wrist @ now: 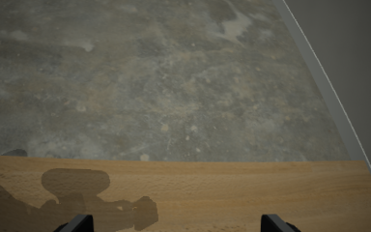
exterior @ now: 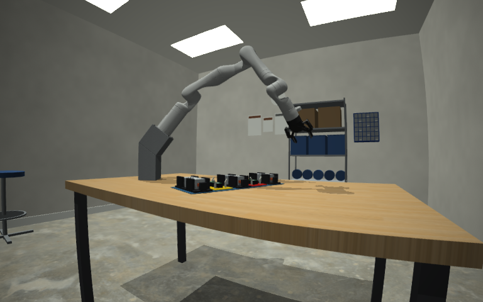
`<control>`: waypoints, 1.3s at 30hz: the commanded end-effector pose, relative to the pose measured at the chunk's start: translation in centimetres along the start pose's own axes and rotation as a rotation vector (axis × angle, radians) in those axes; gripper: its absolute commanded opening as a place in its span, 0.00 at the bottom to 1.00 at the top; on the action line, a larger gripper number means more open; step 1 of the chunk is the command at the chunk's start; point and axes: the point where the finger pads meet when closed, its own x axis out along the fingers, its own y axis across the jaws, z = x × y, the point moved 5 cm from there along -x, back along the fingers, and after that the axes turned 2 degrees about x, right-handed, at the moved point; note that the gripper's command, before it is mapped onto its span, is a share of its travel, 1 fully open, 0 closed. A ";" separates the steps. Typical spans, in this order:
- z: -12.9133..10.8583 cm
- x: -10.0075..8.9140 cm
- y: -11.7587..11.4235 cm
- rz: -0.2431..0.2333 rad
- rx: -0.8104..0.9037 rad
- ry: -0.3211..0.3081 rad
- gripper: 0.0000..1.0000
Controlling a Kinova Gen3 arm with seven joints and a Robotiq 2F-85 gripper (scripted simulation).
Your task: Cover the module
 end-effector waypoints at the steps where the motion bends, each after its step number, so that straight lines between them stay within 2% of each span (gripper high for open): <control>1: -0.1 -0.1 0.1 0.002 -0.001 0.001 1.00; 17: -0.1 -0.1 0.1 0.002 -0.001 0.001 1.00; 27: 2.0 -4.1 -3.2 -0.091 -0.180 -0.056 1.00; 35: 2.1 -4.1 -3.5 -0.097 -0.184 -0.059 1.00; 39: 2.9 -5.7 -4.8 -0.134 -0.256 -0.082 1.00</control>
